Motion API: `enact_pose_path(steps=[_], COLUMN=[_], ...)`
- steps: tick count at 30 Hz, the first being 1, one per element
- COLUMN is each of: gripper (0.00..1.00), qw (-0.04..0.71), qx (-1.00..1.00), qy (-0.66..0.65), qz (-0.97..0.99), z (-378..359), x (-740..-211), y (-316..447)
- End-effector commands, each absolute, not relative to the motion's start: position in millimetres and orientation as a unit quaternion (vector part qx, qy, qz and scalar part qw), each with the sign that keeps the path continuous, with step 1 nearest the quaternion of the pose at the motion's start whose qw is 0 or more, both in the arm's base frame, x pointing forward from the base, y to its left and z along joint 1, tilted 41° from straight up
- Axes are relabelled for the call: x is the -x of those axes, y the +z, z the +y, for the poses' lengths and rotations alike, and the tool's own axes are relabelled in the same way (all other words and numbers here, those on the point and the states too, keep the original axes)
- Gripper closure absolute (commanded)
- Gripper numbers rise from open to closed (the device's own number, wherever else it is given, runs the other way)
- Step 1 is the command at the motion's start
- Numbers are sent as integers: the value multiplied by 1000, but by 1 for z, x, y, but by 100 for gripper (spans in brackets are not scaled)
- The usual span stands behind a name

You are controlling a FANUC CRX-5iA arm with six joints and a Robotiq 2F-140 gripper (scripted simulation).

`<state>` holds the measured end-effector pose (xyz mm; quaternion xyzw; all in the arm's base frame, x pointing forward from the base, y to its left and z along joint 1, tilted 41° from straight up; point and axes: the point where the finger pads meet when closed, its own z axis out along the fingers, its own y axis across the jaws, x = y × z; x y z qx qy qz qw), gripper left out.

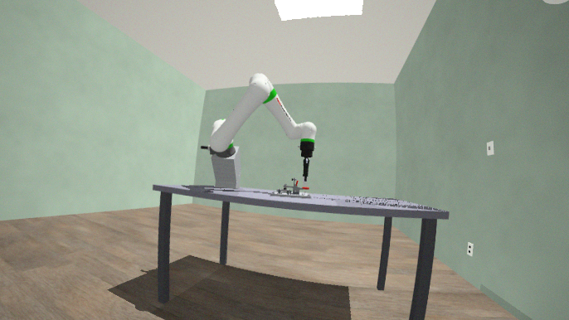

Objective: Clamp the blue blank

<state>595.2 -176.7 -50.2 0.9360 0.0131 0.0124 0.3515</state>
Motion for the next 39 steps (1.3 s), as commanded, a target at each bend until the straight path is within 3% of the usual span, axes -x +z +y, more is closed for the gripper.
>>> enact_pose_path(steps=[1,29,30,39], gripper=[72,72,100,100], qw=[351,351,351,351], qx=[-936,-936,-936,-936], qy=[13,13,13,13], qz=[13,13,13,13], z=[-176,-195,-195,-195], x=[-595,-597,-597,-597], y=[-50,-71,-71,-71])
